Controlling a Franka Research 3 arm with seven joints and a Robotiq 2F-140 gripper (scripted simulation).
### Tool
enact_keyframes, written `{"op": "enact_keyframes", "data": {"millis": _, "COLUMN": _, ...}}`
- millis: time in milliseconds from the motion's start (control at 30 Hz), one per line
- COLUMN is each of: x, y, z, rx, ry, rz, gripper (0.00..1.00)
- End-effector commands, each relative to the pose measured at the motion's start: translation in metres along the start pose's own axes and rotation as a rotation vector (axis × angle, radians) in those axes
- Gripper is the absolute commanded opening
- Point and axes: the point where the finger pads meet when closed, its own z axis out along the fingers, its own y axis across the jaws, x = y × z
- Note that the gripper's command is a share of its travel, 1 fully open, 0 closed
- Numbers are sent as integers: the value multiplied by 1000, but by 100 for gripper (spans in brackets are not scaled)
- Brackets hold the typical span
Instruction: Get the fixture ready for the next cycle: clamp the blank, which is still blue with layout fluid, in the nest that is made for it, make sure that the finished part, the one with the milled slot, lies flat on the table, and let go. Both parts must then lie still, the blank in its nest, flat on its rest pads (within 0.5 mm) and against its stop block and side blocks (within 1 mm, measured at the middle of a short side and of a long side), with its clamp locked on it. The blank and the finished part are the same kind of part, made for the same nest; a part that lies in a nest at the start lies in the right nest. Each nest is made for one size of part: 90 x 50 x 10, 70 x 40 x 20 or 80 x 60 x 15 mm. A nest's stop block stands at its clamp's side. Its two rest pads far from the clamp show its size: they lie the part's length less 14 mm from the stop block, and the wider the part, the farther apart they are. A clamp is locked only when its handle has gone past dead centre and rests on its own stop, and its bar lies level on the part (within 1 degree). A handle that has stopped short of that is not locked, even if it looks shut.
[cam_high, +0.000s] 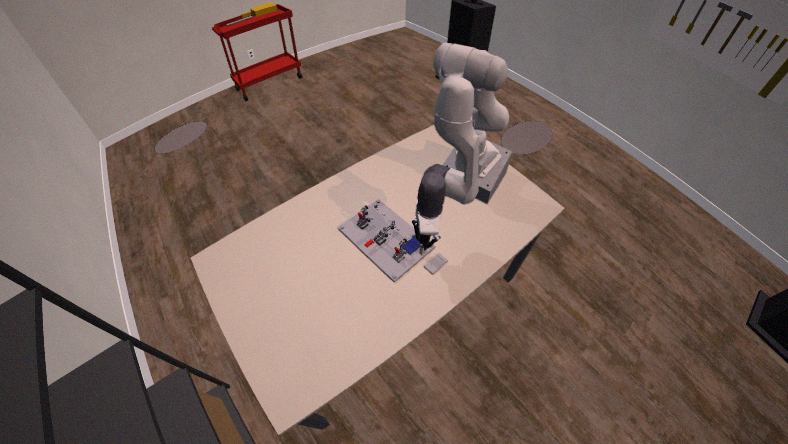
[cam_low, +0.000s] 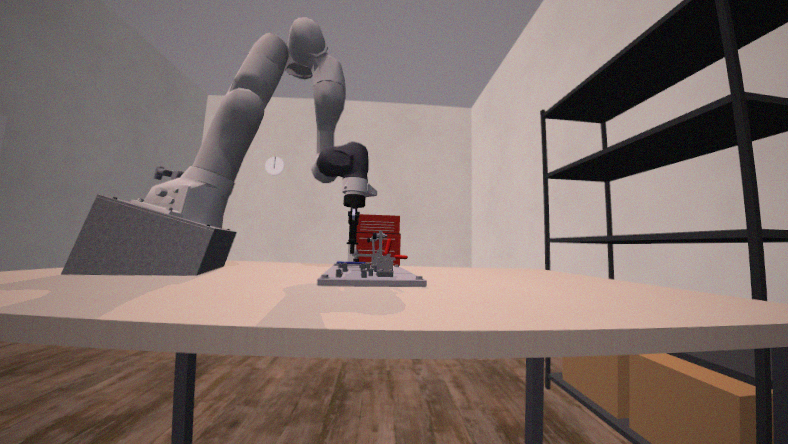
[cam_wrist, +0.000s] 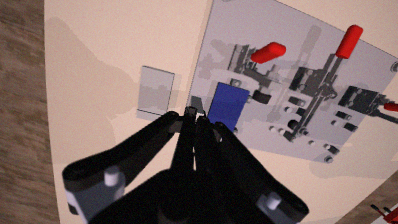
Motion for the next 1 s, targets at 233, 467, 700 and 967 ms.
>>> {"op": "enact_keyframes", "data": {"millis": 233, "x": 1, "y": 2, "z": 0, "rx": 1, "ry": 3, "rz": -6, "gripper": 0}}
{"op": "enact_keyframes", "data": {"millis": 467, "x": 1, "y": 4, "z": 0, "rx": 1, "ry": 3, "rz": -6, "gripper": 0}}
{"op": "enact_keyframes", "data": {"millis": 700, "x": 1, "y": 6, "z": 0, "rx": 1, "ry": 3, "rz": -6, "gripper": 0}}
{"op": "enact_keyframes", "data": {"millis": 967, "x": 1, "y": 6, "z": 0, "rx": 1, "ry": 3, "rz": -6, "gripper": 0}}
